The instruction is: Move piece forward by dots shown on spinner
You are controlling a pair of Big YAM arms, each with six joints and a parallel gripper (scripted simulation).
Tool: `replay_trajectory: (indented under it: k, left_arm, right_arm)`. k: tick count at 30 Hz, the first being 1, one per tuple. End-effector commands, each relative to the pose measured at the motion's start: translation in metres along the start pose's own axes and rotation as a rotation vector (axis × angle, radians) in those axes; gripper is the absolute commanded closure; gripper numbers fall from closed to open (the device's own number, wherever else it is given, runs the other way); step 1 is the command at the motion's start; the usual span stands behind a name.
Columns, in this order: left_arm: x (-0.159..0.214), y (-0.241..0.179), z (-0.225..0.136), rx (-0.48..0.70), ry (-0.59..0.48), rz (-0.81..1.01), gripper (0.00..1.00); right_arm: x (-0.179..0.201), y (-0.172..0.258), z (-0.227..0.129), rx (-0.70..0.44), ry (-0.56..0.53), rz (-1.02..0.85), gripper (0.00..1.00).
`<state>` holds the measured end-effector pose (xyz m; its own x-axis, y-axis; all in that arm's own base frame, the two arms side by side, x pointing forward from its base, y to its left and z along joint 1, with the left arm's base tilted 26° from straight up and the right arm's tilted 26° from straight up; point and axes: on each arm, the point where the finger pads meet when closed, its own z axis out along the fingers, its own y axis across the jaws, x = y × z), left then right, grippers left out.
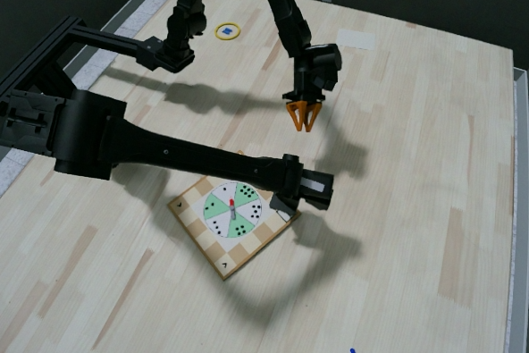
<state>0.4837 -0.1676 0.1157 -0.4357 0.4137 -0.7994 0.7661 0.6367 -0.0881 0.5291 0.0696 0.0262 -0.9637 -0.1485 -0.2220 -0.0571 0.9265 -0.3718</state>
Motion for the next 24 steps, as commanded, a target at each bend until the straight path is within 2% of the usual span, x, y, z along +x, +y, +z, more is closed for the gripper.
replay_trajectory:
  k: [1,9,19,20,24]
  left_arm:
    - [0.002,0.015,-0.001,-0.020,-0.021,-0.051,0.70]
    - [0.004,0.026,-0.004,-0.024,-0.041,-0.096,0.70]
    - [0.017,0.032,-0.008,-0.013,-0.053,-0.165,0.70]
    - [0.008,0.038,-0.010,-0.020,-0.071,-0.159,0.70]
    - [0.009,0.043,-0.012,-0.020,-0.080,-0.181,0.70]
  right_arm:
    - [-0.011,-0.008,0.020,0.005,0.002,0.020,0.97]
    - [-0.011,-0.004,0.031,0.001,0.001,0.014,0.97]
    - [-0.022,0.009,0.024,-0.003,-0.015,0.014,0.97]
    - [-0.025,0.010,0.026,-0.003,-0.017,0.016,0.97]
    - [-0.015,-0.002,0.042,0.003,0.005,0.017,0.97]
